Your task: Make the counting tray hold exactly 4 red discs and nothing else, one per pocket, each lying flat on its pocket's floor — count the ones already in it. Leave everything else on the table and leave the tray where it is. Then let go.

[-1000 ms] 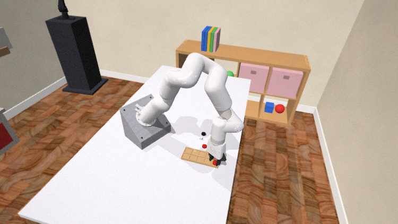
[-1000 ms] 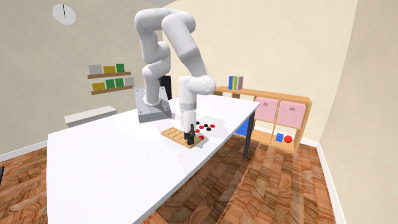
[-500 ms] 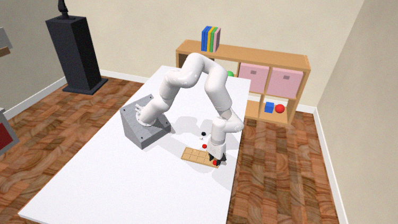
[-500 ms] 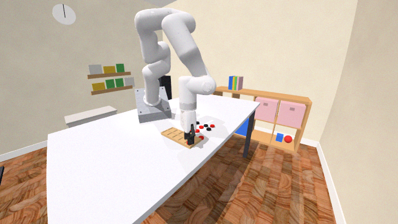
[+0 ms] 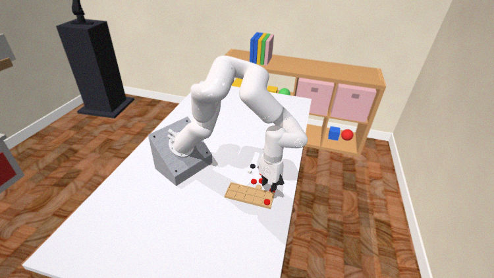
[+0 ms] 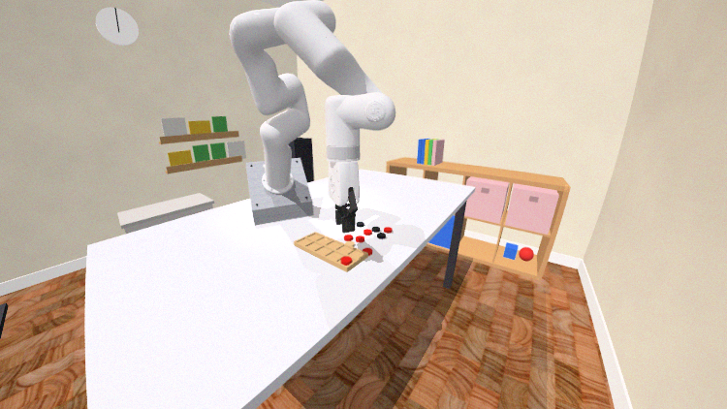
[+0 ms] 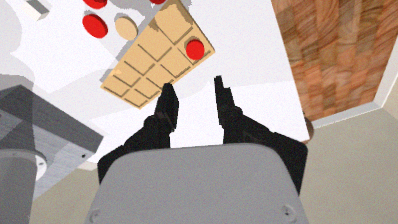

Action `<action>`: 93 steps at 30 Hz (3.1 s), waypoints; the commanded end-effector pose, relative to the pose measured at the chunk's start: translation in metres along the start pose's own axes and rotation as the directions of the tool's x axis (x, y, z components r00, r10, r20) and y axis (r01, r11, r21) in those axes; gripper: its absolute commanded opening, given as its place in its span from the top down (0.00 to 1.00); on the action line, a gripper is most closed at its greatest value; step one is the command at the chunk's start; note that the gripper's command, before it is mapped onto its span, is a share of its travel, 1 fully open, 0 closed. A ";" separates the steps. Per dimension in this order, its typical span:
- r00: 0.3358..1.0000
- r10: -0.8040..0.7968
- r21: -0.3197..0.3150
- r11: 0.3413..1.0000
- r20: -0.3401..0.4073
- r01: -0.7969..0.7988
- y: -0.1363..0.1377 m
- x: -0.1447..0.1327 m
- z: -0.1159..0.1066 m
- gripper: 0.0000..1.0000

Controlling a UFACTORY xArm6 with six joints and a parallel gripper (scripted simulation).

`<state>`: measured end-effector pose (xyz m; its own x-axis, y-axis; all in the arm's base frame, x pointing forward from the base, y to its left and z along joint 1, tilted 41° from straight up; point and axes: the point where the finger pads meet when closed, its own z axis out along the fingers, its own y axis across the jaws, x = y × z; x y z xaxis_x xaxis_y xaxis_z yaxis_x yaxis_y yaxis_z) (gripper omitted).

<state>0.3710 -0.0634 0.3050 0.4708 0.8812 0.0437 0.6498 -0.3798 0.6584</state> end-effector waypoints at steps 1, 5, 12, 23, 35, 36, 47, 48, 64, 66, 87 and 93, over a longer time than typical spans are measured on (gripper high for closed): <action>1.000 -0.005 0.002 1.000 0.001 0.005 -0.001 0.000 0.001 0.53; 1.000 -0.006 0.004 1.000 0.000 0.006 -0.002 0.000 -0.008 0.53; 1.000 -0.006 0.004 1.000 0.000 0.006 -0.002 0.000 -0.008 0.53; 1.000 -0.006 0.004 1.000 0.000 0.006 -0.002 0.000 -0.008 0.53; 1.000 -0.006 0.004 1.000 0.000 0.006 -0.002 0.000 -0.008 0.53; 1.000 -0.006 0.004 1.000 0.000 0.006 -0.002 0.000 -0.008 0.53; 1.000 0.002 0.055 0.998 0.009 -0.002 -0.033 0.061 0.008 0.53; 1.000 0.002 0.061 0.998 0.012 -0.003 -0.042 0.077 0.010 0.53; 1.000 -0.006 0.003 1.000 0.000 0.006 -0.139 0.201 0.009 0.53; 1.000 -0.005 0.001 1.000 0.000 0.005 -0.139 0.202 0.025 0.53; 1.000 -0.006 0.004 1.000 0.000 0.006 -0.139 0.202 0.107 1.00; 1.000 -0.006 0.004 1.000 0.000 0.006 -0.139 0.202 0.107 1.00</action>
<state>0.4401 0.1366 0.1412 0.4670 0.8835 0.0377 0.6558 -0.3746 0.6555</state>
